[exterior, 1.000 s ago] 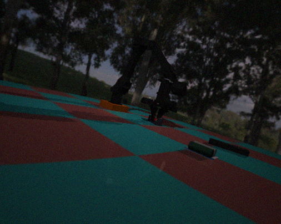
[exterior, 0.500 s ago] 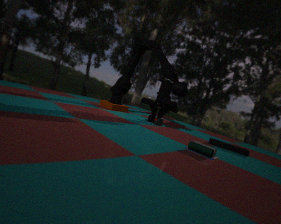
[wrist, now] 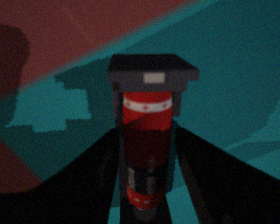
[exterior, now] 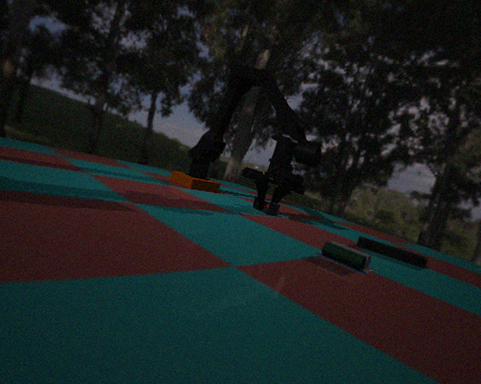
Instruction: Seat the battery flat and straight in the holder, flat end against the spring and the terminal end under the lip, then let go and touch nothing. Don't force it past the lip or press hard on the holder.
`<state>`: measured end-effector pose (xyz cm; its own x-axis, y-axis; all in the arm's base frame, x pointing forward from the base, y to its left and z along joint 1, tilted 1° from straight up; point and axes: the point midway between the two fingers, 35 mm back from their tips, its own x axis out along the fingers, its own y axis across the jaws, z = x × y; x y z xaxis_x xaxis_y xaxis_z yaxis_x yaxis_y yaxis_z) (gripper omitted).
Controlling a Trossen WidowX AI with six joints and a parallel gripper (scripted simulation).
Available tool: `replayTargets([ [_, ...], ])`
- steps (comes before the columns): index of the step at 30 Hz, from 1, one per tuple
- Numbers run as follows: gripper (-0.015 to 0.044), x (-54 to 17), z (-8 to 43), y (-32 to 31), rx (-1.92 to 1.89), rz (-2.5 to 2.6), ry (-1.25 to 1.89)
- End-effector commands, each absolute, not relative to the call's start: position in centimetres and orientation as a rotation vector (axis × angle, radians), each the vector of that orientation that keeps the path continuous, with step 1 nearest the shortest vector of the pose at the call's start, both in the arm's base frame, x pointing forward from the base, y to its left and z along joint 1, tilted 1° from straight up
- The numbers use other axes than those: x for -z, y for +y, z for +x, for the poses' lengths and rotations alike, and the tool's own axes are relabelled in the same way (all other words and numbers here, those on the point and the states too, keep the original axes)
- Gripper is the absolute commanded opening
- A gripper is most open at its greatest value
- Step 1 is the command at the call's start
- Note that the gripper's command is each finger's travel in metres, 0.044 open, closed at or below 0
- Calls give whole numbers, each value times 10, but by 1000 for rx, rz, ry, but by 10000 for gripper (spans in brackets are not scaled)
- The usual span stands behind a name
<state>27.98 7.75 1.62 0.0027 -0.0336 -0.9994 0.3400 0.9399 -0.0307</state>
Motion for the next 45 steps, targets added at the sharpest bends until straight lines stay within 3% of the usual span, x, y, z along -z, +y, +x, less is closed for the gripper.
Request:
replayTargets([
  [1,178,-22,281,78,293,243,1541],
  [13,178,-31,279,79,294,244,1546],
  [23,440,-100,275,78,294,244,1547],
  [45,440,-106,272,78,294,244,1546],
])
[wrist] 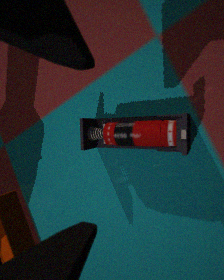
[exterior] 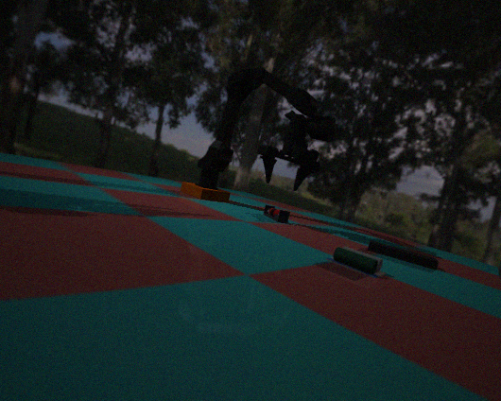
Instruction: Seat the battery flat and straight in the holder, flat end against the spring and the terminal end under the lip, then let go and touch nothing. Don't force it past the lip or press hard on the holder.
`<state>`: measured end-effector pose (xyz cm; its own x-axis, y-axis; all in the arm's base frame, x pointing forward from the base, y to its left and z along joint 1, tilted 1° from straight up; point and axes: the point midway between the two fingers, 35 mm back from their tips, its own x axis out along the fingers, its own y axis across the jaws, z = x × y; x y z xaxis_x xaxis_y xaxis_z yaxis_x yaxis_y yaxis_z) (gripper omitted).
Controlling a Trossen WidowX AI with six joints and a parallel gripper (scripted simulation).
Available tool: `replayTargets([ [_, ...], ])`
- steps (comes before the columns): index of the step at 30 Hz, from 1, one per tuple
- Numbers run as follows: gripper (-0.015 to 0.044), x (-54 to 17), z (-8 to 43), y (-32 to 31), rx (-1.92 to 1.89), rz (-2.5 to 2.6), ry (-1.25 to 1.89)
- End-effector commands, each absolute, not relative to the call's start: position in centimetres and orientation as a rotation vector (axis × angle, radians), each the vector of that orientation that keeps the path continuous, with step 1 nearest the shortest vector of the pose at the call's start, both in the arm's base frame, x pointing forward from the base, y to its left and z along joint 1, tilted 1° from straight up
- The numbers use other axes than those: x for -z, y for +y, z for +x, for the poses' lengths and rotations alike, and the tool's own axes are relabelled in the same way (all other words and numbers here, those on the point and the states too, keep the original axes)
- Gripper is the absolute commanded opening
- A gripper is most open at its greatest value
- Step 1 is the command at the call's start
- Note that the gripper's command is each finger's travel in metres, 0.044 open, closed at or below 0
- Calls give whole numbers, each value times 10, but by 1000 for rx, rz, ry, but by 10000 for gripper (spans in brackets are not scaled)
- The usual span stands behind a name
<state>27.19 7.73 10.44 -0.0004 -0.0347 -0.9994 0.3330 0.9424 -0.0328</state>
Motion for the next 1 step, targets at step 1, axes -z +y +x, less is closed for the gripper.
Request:
replayTargets([
  [1,440,-106,272,78,294,244,1546],
])
